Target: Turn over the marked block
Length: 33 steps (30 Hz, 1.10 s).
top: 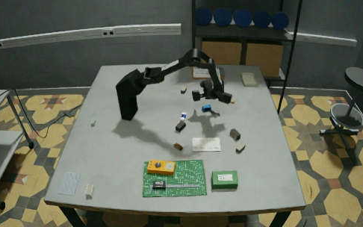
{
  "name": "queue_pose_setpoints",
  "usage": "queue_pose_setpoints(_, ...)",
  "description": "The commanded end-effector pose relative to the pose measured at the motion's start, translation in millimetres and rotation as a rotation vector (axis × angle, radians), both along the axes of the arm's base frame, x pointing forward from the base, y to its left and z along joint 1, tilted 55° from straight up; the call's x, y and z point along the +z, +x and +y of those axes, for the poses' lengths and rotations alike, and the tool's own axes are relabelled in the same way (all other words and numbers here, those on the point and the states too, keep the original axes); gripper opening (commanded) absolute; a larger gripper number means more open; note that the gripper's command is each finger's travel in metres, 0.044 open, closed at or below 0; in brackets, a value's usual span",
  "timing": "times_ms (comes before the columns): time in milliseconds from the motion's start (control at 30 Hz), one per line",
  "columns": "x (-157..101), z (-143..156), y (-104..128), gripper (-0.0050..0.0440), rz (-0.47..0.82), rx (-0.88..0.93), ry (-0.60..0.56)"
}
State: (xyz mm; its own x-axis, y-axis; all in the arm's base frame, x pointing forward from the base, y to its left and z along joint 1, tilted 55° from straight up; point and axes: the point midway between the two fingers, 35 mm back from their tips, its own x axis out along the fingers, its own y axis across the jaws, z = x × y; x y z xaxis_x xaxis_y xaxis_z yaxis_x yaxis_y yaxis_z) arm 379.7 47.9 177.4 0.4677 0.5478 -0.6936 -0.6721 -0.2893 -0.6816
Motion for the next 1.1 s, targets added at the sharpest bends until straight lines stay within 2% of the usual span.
queue_pose_setpoints(0, 11.6, 0.1, -4.4, 0.0440, -0.041, -0.033, -0.036)
queue_pose_setpoints(100, 14.3, -1.7, -6.3, 0.0440, -0.057, -0.070, -0.067)
queue_pose_setpoints(533, 38.2, -17.6, -25.8, 0.0440, -0.207, -0.441, -0.415)
queue_pose_setpoints(600, 38.2, -17.6, -25.8, 0.0440, -0.207, -0.441, -0.415)
queue_pose_setpoints(933, 48.5, -27.2, -35.4, 0.0440, -0.282, -0.643, -0.615)
queue_pose_setpoints(1067, 53.4, -29.2, -38.4, 0.0440, -0.303, -0.678, -0.642)
